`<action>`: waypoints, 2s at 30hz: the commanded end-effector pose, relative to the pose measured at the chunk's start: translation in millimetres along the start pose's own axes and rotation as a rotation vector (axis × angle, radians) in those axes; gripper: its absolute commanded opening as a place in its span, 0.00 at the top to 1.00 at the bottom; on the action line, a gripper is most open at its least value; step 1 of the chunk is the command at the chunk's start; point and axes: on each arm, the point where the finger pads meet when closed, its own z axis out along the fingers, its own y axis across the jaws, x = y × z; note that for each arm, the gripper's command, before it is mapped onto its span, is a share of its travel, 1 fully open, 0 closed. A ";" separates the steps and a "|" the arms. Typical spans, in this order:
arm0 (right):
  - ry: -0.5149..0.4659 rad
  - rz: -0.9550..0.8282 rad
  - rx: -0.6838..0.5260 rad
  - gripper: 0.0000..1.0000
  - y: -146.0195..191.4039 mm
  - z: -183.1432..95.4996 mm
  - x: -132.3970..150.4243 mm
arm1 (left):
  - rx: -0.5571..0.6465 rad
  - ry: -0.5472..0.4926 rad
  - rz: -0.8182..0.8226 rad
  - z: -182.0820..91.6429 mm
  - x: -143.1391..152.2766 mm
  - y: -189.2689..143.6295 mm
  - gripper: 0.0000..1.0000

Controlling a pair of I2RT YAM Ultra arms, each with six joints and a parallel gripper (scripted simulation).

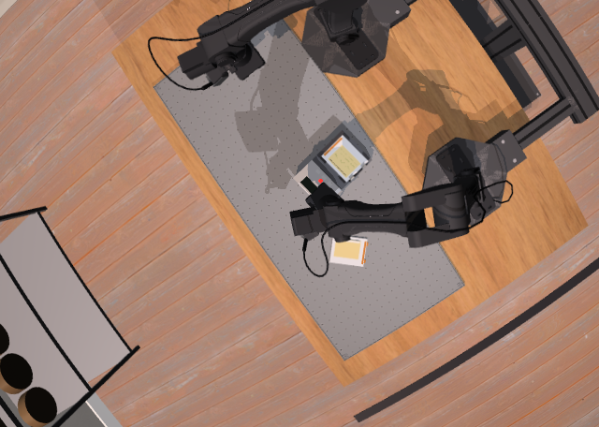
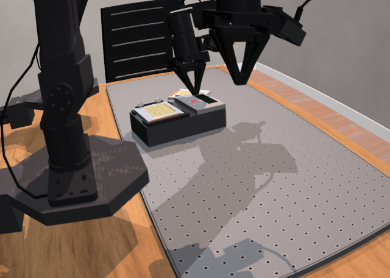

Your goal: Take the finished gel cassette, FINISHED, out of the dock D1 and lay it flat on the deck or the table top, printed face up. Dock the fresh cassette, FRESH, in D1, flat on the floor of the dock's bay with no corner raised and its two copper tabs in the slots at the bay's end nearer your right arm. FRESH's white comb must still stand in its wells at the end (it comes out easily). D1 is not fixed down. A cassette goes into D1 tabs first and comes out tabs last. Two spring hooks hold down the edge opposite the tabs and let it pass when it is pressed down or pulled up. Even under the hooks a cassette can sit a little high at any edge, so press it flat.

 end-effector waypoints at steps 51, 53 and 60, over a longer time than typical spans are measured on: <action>-0.041 0.005 -0.002 1.00 -0.7 -4.6 -1.7 | -0.033 0.029 -0.005 23.5 21.1 31.9 1.00; -0.041 0.005 -0.002 1.00 -0.7 -4.6 -1.7 | -0.033 0.029 -0.005 24.1 21.9 32.9 1.00; -0.041 0.005 -0.002 1.00 -0.7 -4.6 -1.7 | -0.033 0.029 -0.005 25.4 23.7 35.1 1.00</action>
